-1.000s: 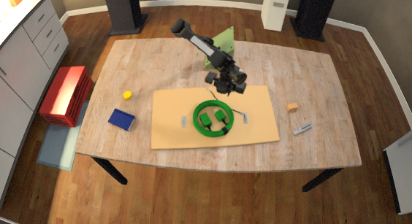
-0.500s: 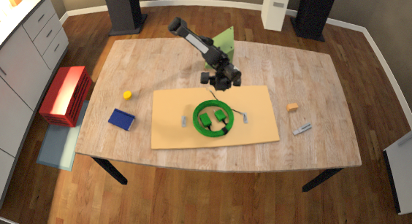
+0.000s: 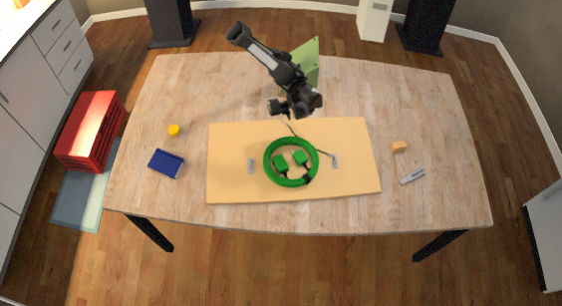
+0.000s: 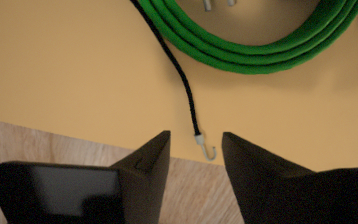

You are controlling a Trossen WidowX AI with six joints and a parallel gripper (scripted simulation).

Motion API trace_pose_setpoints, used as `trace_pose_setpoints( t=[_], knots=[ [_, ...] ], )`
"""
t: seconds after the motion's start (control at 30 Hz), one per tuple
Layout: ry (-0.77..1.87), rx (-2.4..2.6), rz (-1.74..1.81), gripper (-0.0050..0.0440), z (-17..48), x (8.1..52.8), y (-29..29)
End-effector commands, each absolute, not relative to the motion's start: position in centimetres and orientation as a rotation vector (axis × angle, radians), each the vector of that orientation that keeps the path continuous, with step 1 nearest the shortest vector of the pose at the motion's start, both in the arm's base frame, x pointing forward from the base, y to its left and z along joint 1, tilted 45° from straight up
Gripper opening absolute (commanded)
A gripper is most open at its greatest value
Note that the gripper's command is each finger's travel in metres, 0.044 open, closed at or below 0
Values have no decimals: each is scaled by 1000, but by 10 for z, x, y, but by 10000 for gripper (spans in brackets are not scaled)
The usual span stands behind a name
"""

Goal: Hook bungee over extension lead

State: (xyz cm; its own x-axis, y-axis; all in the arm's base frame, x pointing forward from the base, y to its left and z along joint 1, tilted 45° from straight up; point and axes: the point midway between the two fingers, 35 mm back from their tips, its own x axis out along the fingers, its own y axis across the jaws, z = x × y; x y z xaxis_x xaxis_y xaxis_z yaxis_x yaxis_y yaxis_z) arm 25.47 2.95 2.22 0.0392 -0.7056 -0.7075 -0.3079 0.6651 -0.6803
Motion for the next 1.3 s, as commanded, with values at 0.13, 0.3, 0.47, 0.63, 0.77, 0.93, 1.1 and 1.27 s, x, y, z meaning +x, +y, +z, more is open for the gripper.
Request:
trace_pose_setpoints(
  t=[0.13, 0.3, 0.47, 0.63, 0.77, 0.93, 1.1, 1.27],
  knots=[
    [1619, -988, -232, 150, 33, 242, 21],
    [1667, -1079, -134, 150, 37, 233, 15],
    [1688, -1119, -88, 150, 39, 229, 13],
    [1688, -1132, -75, 150, 39, 229, 11],
    [1697, -1144, -75, 150, 31, 229, 5],
    [1699, -1144, -74, 150, 22, 229, -3],
    [1699, -1144, -74, 150, 17, 230, -8],
    [1699, -1145, -74, 150, 9, 229, -16]
  ],
)
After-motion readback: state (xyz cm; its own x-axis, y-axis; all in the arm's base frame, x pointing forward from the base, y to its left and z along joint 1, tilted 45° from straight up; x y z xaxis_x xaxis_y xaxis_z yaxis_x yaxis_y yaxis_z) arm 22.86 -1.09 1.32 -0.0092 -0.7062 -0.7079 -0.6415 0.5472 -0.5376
